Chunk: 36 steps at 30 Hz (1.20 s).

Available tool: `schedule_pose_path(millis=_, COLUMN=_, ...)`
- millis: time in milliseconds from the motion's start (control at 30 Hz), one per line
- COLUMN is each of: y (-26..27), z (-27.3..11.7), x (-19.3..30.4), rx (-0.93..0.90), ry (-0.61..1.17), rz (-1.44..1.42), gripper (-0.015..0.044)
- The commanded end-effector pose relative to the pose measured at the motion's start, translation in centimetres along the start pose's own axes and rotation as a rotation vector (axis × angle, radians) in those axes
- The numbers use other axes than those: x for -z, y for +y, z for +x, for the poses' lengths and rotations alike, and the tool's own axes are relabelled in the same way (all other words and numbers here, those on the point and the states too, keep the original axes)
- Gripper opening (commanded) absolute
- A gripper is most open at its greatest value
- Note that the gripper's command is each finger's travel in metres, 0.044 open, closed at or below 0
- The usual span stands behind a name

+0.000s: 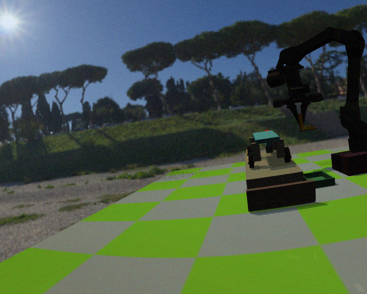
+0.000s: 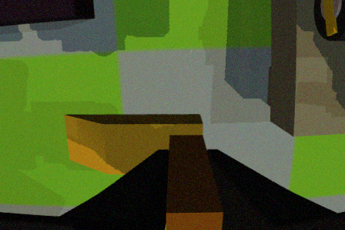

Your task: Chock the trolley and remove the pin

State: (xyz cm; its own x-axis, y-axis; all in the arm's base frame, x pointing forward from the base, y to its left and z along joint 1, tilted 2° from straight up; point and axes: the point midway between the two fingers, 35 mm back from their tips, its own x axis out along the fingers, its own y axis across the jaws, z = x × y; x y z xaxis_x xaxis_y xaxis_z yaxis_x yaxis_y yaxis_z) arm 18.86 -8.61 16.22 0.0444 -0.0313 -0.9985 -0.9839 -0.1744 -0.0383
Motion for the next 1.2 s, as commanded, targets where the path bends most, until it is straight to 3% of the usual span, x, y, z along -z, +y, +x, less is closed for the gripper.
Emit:
schedule_pose_path(millis=0, y=-0.2, z=0.1, x=-1.0, rx=-0.001, ry=-0.004, rz=-0.013, gripper=0.0)
schedule_pose_path(millis=1167, y=-3.2, z=0.4, x=-12.0, rx=0.002, ry=-0.015, rz=-0.029, gripper=0.0)
